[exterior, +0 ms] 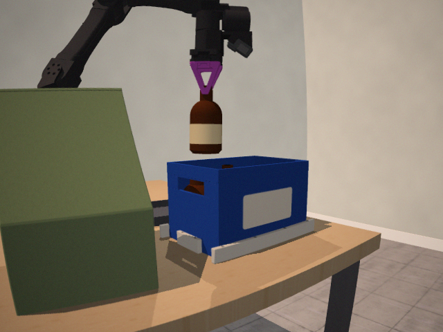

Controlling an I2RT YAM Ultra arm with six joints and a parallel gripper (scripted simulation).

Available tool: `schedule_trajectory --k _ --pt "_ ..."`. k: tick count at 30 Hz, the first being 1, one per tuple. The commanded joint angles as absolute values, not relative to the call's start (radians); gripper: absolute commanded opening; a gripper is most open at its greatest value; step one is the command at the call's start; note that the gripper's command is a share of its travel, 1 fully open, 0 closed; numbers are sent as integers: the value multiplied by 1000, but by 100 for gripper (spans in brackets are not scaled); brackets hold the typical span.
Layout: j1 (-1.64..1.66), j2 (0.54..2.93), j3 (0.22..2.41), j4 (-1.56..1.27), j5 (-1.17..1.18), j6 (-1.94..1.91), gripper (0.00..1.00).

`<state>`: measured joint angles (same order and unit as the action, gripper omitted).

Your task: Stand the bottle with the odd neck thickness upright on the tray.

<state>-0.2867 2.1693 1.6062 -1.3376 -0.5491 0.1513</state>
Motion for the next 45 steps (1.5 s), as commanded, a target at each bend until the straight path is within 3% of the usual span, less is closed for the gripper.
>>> schedule_trajectory --k 1,45 --pt "-281 2120 1623 -1348 -557 186 0" --pt "-59 2013 1719 -1399 -603 453 0"
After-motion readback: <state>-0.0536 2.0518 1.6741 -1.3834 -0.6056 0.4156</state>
